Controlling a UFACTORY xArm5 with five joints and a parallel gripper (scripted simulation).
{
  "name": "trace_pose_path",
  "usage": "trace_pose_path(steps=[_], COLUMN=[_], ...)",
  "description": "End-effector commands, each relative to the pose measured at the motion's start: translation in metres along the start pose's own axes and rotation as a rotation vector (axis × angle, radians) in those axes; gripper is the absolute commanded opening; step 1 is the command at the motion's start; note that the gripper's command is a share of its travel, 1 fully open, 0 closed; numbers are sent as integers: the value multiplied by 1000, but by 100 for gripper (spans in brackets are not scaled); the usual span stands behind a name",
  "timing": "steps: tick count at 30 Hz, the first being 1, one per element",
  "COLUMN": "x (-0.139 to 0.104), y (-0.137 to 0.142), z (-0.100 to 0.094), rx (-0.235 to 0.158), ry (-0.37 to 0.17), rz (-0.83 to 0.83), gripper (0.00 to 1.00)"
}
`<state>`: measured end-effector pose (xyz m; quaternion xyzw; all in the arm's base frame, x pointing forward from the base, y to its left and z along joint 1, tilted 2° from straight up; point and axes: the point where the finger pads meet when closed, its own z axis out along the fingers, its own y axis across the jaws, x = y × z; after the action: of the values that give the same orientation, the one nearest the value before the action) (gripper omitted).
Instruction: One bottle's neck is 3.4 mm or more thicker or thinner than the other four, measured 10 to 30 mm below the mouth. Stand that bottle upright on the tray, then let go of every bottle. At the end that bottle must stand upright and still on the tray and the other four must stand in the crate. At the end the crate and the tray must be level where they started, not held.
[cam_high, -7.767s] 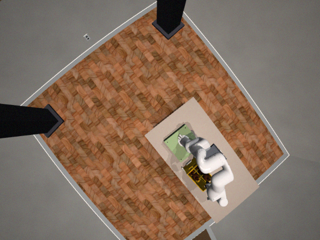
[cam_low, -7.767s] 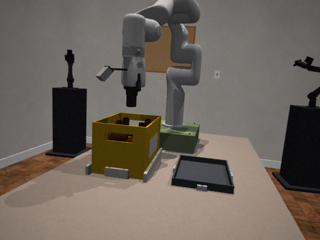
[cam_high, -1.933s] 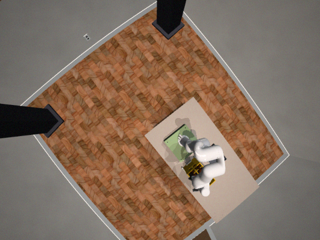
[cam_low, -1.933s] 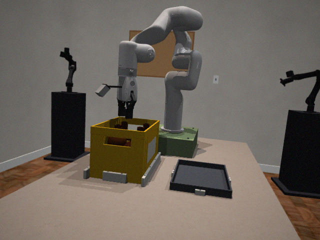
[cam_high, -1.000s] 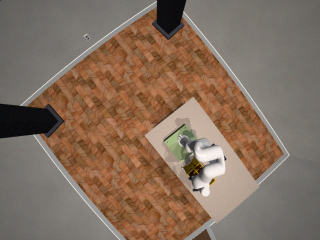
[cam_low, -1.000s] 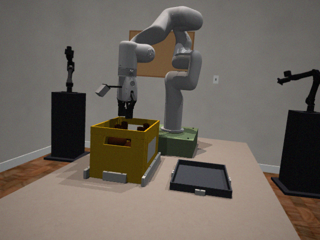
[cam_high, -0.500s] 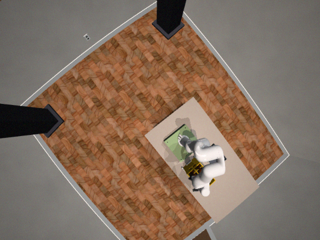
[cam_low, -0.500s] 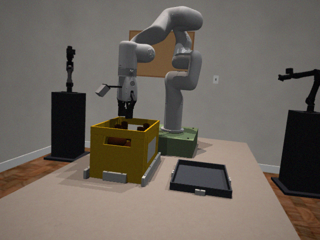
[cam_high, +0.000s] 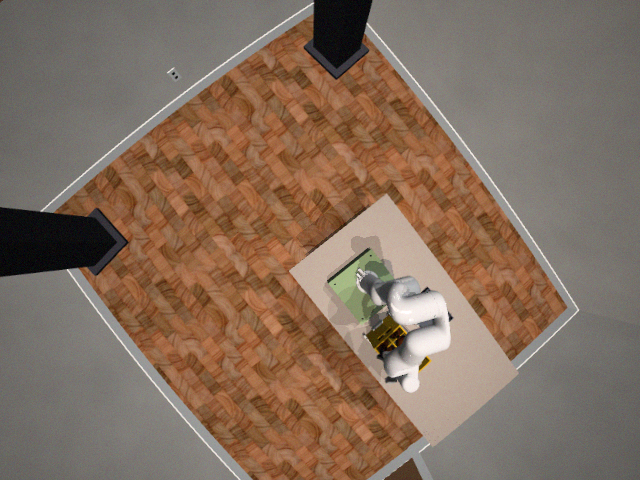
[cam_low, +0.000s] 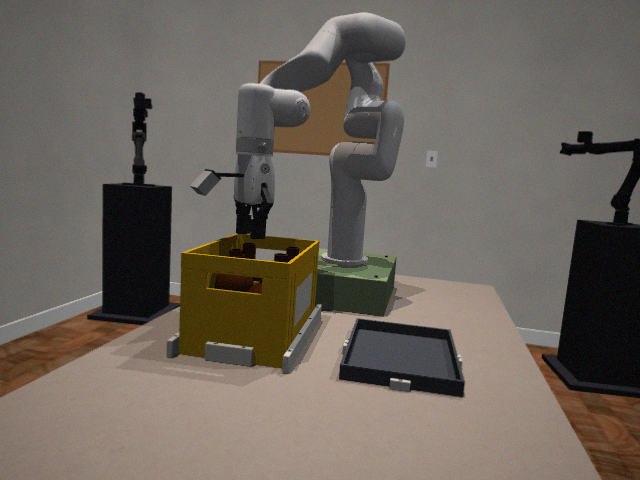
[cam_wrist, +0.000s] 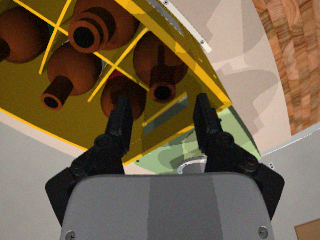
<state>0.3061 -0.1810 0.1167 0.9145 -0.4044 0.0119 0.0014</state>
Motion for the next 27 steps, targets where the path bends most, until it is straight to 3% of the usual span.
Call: trace_pose_path(steps=[1, 27], x=[1, 1], y=[-1, -1], z=[2, 27], rx=[1, 1], ry=[3, 3], rz=[0, 0], gripper=[65, 65])
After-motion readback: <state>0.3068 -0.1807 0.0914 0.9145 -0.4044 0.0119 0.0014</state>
